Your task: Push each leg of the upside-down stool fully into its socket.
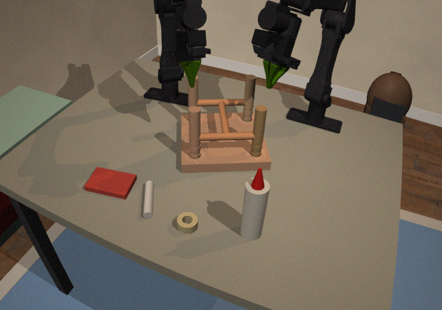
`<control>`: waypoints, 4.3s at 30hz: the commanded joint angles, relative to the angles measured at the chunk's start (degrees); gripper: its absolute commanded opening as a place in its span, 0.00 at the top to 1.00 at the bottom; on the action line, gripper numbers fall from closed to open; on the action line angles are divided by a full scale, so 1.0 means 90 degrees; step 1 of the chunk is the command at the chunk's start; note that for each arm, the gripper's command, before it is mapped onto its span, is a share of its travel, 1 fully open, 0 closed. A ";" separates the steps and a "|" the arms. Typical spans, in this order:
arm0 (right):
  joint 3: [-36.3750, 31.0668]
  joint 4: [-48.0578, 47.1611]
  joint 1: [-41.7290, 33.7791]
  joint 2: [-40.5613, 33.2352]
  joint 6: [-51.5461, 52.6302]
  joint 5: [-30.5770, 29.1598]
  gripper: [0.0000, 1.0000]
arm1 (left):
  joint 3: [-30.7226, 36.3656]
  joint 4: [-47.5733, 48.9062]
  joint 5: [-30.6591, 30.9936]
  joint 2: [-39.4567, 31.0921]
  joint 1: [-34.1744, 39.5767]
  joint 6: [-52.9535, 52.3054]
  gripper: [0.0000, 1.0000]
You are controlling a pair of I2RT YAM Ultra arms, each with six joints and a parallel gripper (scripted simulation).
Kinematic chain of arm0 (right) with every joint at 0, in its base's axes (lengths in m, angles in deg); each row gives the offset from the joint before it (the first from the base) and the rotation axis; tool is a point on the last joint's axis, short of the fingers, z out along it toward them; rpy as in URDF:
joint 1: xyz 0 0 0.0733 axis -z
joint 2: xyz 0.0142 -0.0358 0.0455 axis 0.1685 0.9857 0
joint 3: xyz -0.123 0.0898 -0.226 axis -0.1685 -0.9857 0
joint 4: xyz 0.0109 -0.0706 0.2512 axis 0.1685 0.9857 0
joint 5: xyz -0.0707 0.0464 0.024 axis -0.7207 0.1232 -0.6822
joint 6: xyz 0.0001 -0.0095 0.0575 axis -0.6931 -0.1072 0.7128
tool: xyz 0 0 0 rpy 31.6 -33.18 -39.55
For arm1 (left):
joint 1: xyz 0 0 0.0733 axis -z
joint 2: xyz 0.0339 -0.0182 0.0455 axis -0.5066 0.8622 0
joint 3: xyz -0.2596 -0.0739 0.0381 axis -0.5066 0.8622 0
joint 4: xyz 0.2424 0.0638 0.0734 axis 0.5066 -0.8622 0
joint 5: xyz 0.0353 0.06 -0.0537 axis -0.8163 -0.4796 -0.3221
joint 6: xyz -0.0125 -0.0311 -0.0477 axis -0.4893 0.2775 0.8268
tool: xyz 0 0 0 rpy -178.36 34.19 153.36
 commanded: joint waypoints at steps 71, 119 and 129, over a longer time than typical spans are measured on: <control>0.0388 0.1043 -0.4427 0.0177 -0.0031 0.0079 1.00 | -0.0865 -0.0363 0.0101 0.1289 -0.0171 -0.0074 1.00; -0.0598 0.0044 -0.4353 -0.0183 -0.0035 -0.0006 1.00 | -0.0706 -0.0190 0.0100 0.1356 -0.0132 -0.0071 1.00; -0.0598 0.0081 -0.4353 -0.0176 -0.0035 -0.0005 1.00 | -0.0855 -0.0233 0.0100 0.1221 -0.0131 -0.0071 1.00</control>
